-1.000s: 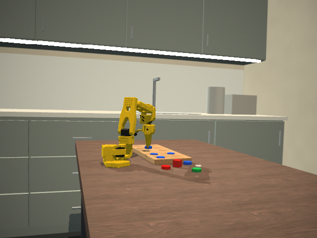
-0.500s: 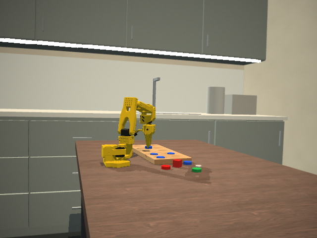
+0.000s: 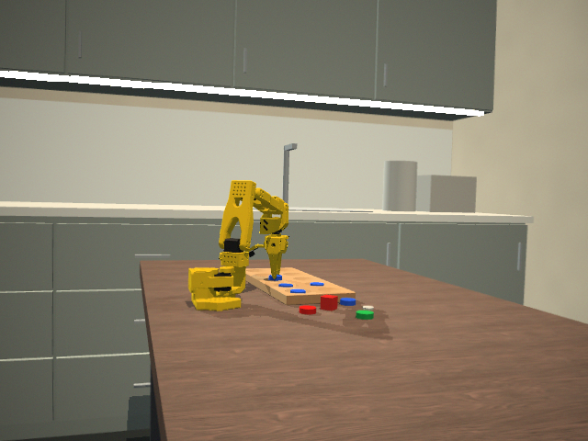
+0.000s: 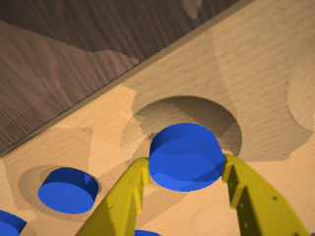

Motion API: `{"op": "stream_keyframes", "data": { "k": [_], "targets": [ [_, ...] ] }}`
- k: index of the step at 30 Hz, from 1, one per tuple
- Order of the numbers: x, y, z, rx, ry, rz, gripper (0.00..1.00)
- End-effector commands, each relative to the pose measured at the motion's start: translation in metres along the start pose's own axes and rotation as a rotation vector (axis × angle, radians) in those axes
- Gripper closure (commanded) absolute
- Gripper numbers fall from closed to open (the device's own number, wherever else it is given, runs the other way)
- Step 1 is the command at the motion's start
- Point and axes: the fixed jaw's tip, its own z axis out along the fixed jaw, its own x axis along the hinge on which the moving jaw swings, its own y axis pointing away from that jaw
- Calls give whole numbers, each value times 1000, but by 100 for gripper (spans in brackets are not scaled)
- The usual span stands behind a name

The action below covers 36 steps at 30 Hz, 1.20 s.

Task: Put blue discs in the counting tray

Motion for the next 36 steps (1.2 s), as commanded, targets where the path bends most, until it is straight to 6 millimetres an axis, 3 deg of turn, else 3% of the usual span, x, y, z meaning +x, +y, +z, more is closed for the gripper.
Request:
{"op": "stream_keyframes", "data": {
  "k": [1, 23, 32, 36],
  "targets": [
    [1, -8, -9, 68, 18, -1, 100],
    [1, -6, -6, 62, 16, -1, 99],
    [1, -6, -6, 62, 16, -1, 77],
    [1, -6, -6, 62, 16, -1, 73]
  ]
}}
